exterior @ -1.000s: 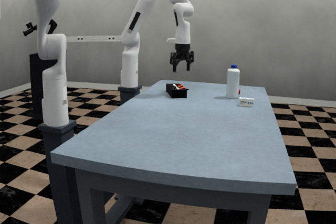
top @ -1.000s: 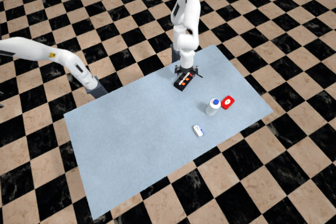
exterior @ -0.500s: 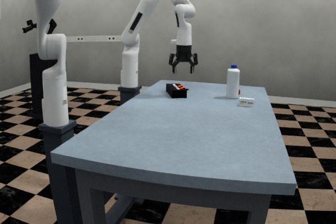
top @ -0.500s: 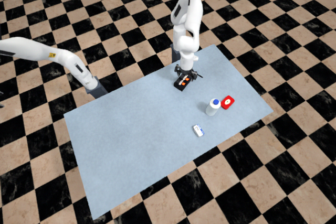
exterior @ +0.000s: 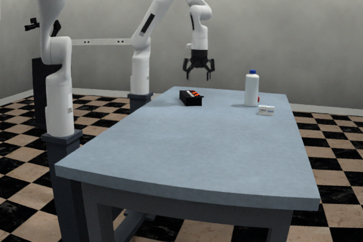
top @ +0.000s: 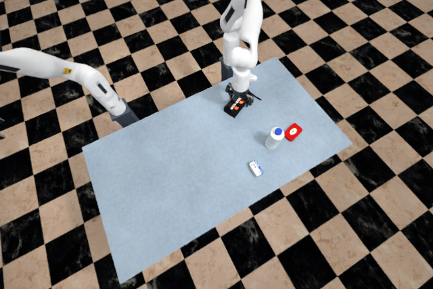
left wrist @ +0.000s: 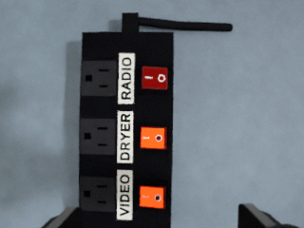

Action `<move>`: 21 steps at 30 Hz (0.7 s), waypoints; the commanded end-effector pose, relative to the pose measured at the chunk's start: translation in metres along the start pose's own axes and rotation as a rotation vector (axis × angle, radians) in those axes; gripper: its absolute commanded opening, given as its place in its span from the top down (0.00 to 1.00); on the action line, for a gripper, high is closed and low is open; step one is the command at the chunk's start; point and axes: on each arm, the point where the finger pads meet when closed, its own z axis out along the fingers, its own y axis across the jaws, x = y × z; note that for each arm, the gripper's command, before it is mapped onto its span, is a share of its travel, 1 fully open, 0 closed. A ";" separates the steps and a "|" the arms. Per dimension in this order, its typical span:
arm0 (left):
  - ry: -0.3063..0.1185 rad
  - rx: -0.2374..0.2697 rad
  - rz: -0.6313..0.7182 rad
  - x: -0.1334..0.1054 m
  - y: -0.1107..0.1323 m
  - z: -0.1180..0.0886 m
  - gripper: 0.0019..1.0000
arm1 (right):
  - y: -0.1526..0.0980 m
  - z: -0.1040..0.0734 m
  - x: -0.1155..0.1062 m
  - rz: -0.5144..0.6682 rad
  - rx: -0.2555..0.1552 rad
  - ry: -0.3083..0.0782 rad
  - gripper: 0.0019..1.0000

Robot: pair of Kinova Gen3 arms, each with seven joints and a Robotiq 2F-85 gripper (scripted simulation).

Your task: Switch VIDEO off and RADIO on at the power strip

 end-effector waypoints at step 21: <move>-0.009 -0.003 0.031 -0.003 0.004 0.000 0.90 | 0.000 -0.001 0.000 0.000 0.000 -0.002 0.00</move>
